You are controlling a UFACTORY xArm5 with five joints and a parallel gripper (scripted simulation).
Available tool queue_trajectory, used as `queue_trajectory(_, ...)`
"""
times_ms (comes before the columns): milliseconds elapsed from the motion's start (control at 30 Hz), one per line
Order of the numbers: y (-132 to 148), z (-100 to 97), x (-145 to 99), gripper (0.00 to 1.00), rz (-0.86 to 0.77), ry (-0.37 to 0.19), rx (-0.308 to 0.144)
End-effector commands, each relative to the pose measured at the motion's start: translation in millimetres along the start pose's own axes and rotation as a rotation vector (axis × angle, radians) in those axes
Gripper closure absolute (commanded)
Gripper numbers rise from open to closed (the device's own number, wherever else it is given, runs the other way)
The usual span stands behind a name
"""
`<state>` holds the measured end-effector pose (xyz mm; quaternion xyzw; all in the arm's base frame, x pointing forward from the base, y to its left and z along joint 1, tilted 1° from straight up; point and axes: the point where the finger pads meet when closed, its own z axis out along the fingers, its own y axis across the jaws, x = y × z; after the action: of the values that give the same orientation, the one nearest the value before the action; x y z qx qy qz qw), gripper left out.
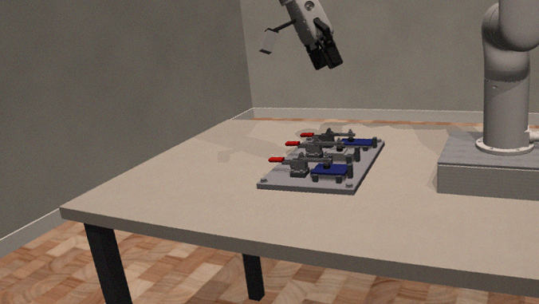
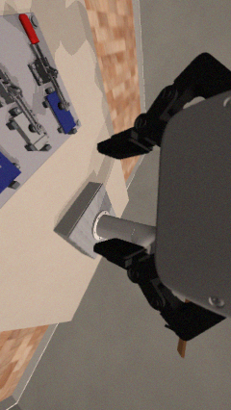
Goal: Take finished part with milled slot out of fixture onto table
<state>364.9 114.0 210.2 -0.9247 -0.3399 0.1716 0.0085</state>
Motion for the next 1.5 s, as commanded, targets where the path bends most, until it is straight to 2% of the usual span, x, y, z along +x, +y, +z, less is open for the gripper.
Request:
queue_trajectory(0,24.0,-9.8,-8.4,0.00,0.147,0.084,-0.011)
queue_trajectory(367,78.5,-28.5,-39.5,0.00,0.512,0.262,-0.018)
queue_trajectory(433,78.5,-28.5,-39.5,0.00,0.512,0.262,-0.018)
queue_trajectory(467,91.8,-33.0,-49.2,0.00,0.606,0.308,-0.018)
queue_trajectory(600,104.4,-37.2,-59.4,0.00,0.698,0.352,-0.017)
queue_trajectory(933,126.0,-10.7,-62.9,0.00,1.071,0.310,0.061)
queue_trajectory(1000,126.0,-10.7,-62.9,0.00,1.071,0.310,0.061)
queue_trajectory(1033,131.1,-3.9,-64.1,0.00,1.164,0.297,0.079)
queue_trajectory(1467,153.1,28.5,-71.1,0.00,1.592,0.226,0.154)
